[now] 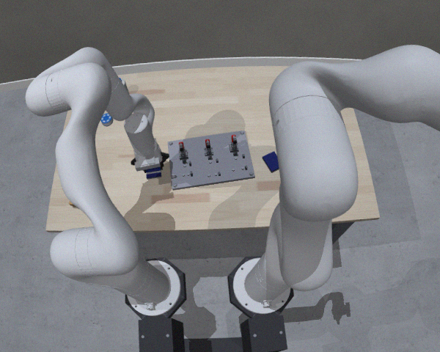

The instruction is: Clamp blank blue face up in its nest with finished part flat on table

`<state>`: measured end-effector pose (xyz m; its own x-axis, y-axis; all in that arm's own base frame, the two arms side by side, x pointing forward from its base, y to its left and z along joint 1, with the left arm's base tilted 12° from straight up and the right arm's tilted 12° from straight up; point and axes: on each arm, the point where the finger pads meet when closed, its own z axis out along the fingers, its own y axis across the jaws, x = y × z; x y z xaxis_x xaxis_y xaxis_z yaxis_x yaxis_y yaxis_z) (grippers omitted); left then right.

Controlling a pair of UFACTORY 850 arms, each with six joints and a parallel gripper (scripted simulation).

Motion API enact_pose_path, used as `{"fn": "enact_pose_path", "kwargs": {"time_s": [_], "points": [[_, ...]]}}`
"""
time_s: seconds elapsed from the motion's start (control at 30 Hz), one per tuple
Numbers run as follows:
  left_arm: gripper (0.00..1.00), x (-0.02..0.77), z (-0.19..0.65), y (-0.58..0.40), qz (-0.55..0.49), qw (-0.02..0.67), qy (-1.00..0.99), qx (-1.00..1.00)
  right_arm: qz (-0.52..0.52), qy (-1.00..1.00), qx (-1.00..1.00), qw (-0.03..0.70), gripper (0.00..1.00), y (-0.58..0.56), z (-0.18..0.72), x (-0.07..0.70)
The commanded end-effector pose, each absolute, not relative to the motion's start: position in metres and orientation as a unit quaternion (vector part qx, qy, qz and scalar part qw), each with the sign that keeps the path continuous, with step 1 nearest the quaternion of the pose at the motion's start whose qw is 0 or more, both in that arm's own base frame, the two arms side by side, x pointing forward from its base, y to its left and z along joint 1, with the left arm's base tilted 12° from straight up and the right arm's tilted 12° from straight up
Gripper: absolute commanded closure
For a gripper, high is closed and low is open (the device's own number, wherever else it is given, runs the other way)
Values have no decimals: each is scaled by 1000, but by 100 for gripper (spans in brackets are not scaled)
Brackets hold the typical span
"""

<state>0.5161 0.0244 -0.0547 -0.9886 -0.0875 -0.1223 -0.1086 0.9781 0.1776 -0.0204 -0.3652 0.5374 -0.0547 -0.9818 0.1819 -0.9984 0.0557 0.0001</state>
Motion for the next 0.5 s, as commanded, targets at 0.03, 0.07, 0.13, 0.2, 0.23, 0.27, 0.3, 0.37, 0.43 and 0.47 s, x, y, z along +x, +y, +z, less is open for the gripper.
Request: {"fn": "enact_pose_path", "kwargs": {"time_s": [0.03,0.07,0.13,0.2,0.23,0.27,0.3,0.37,0.43,0.47], "points": [[100,517,-57,25,92,58,993,-49,63,-723,684,67,0,-365,538,-20],[100,518,-58,25,92,58,993,-49,63,-723,684,67,0,-365,538,-20],[100,518,-61,26,92,58,993,-49,63,-723,684,67,0,-365,538,-20],[100,518,-63,26,92,58,993,-49,63,-723,684,67,0,-365,538,-20],[100,518,-65,26,92,58,993,-49,63,-723,684,67,0,-365,538,-20],[100,518,-65,26,92,58,993,-49,63,-723,684,67,0,-365,538,-20],[100,518,-65,26,92,58,993,-49,63,-723,684,67,0,-365,538,-20],[100,519,-68,27,92,58,993,-49,63,-723,684,67,0,-365,538,-20],[100,519,-72,28,92,58,993,-49,63,-723,684,67,0,-365,538,-20],[100,519,-74,28,92,58,993,-49,63,-723,684,67,0,-365,538,-20]]}}
